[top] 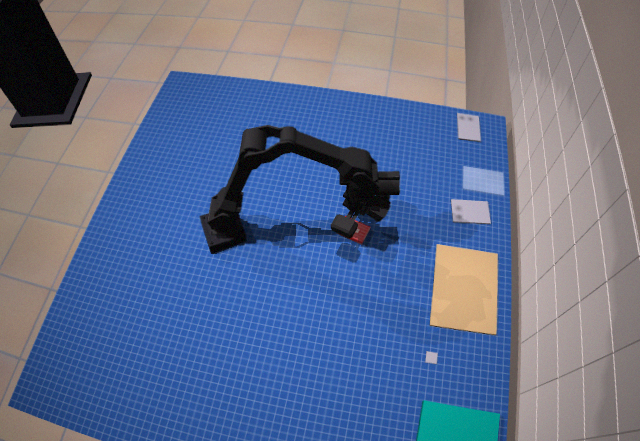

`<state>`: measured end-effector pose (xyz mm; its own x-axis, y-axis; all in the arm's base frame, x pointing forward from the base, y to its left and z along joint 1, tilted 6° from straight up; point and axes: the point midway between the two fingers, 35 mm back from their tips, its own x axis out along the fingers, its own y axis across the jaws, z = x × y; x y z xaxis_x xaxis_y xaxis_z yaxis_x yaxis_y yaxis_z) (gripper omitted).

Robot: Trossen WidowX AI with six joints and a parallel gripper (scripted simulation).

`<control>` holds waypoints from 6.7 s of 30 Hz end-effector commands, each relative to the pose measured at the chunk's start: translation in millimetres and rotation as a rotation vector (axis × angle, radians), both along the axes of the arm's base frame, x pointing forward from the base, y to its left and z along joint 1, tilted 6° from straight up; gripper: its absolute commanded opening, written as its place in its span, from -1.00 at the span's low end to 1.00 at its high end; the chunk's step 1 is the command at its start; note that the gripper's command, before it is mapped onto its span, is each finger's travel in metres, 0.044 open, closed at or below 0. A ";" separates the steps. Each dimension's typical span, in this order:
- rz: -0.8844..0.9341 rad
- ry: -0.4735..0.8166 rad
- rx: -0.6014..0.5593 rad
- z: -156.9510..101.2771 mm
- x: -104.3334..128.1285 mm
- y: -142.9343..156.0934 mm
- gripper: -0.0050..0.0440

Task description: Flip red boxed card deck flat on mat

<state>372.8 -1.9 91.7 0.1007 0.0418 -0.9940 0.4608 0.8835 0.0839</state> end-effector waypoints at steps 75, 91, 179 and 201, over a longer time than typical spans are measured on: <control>0.001 -0.020 -0.004 11.4 35.5 -16.5 0.60; 0.001 -0.007 -0.003 5.7 33.4 -16.3 0.60; -0.003 -0.004 -0.003 -30.6 36.0 -14.8 0.60; -0.003 -0.015 -0.003 -26.2 35.8 -14.3 0.60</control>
<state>407.6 -17.2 57.5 0.0935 0.0384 -0.9949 0.4631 0.8829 0.0776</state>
